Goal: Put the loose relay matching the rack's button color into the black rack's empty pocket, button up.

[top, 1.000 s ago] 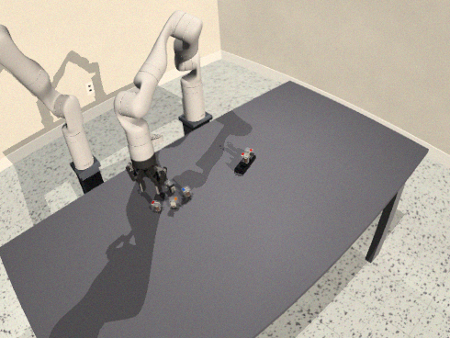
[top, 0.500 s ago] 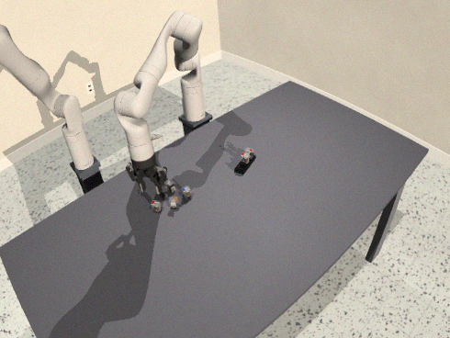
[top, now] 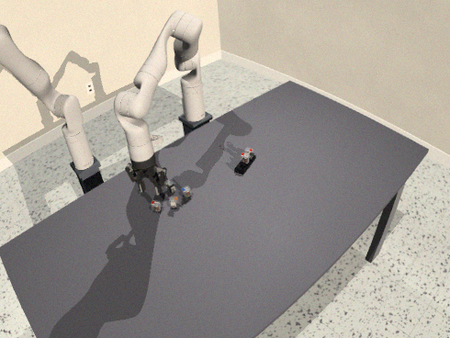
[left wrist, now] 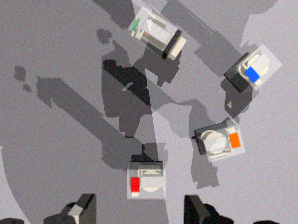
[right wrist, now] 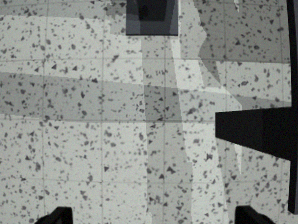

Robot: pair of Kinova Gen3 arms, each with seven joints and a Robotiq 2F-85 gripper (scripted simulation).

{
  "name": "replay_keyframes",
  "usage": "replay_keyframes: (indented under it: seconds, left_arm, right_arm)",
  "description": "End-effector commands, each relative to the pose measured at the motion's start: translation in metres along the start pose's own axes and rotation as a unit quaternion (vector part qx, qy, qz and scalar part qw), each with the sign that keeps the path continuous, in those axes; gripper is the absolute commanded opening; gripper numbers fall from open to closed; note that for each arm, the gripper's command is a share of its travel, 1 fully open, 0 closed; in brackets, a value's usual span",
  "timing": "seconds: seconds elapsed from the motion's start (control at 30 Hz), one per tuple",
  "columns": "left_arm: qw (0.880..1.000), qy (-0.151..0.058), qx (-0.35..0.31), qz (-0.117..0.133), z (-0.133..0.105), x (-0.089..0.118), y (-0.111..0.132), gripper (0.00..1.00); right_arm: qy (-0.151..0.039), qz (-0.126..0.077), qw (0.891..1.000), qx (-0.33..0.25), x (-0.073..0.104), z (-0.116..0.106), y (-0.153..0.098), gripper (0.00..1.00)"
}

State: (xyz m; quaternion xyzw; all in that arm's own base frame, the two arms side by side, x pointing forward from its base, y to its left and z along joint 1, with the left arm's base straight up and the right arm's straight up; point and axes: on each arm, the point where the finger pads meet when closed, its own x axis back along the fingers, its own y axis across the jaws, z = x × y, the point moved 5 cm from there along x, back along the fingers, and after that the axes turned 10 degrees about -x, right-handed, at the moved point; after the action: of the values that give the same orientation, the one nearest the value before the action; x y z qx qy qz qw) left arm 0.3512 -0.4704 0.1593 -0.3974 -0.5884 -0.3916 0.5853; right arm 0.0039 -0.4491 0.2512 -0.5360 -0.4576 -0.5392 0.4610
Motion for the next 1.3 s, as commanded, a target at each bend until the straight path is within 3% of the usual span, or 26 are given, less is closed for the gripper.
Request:
replay_keyframes:
  seconds: [0.0,1.27]
  left_arm:
    - [1.0,0.001,0.003,-0.001,0.001,-0.003,0.001,0.578]
    - [1.0,0.0,0.003,-0.001,0.001,-0.037,0.001,0.578]
  right_arm:
    - [-0.003,0.0,1.0,-0.007,-0.001,-0.001,-0.002,1.0]
    - [-0.003,0.0,1.0,-0.007,-0.001,-0.001,-0.002,1.0]
